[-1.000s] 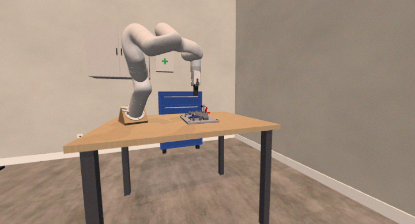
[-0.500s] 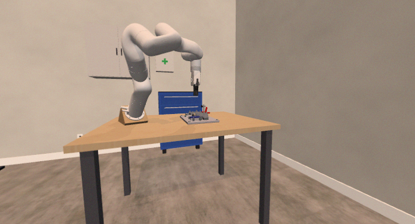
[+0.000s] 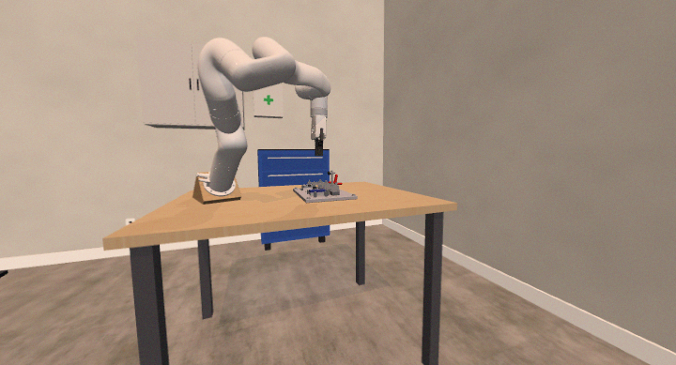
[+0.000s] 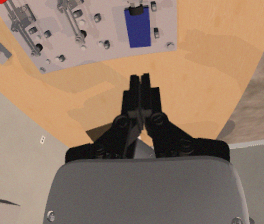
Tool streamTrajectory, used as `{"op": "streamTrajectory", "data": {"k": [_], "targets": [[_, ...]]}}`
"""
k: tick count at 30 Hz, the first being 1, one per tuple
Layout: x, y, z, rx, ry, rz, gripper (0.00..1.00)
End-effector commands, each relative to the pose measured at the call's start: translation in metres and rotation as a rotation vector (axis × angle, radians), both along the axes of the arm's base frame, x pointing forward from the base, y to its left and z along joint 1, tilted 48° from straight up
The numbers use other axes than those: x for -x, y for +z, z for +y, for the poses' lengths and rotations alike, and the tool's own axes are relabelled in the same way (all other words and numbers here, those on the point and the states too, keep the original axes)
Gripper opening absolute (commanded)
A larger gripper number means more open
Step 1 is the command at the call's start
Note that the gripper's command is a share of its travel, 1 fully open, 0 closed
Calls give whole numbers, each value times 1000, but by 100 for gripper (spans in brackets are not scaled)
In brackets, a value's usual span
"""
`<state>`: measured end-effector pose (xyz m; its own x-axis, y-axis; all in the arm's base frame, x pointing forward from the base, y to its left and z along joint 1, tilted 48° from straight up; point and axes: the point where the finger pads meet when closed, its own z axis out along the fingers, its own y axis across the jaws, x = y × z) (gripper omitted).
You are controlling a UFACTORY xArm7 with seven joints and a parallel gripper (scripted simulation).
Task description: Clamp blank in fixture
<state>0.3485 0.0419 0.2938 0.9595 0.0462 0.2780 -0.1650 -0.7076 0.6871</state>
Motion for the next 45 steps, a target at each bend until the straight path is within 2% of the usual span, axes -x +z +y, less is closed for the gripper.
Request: {"op": "streamTrajectory", "data": {"k": [1, 4, 8, 10, 15, 18, 27, 32, 42, 45], "targets": [[0, 1, 1, -1, 3, -3, 0], [-1, -2, -1, 3, 10, -3, 0], [-10, -25, -26, 5, 12, -4, 0], [-10, -25, -26, 5, 12, -4, 0], [-26, -70, -73, 5, 12, -4, 0], [-31, -86, -90, 5, 12, -4, 0], [-31, -90, -94, 5, 12, -4, 0], [-17, -94, -94, 5, 12, -4, 0], [30, -111, -94, 5, 12, -4, 0], [34, -112, -94, 5, 12, -4, 0]]}}
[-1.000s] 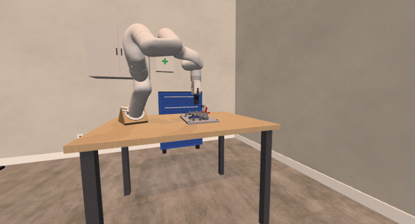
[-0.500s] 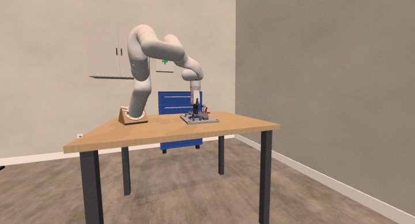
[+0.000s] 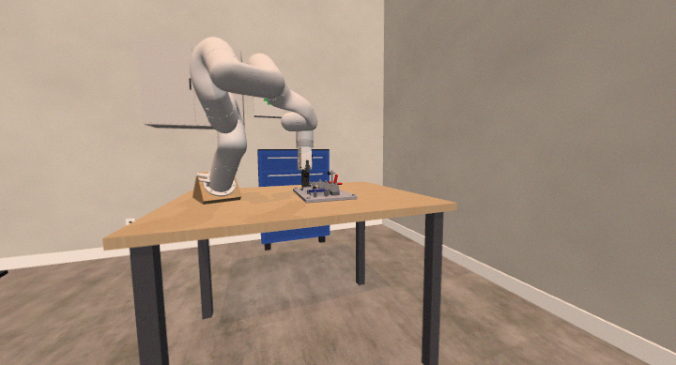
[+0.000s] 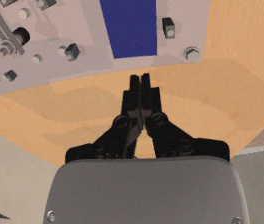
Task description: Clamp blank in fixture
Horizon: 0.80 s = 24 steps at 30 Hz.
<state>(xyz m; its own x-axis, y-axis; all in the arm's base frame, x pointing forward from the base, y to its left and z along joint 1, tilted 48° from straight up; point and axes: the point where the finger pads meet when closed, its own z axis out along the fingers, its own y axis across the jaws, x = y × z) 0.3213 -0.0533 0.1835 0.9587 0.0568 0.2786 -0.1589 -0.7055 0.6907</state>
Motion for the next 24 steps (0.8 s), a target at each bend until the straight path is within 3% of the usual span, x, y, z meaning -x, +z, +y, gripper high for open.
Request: {"op": "streamTrajectory", "data": {"k": [1, 11, 24], "targets": [[9, -3, 1, -1, 2, -3, 0], [15, -7, -1, -1, 2, -3, 0], [7, -27, -23, -1, 2, -3, 0]]}}
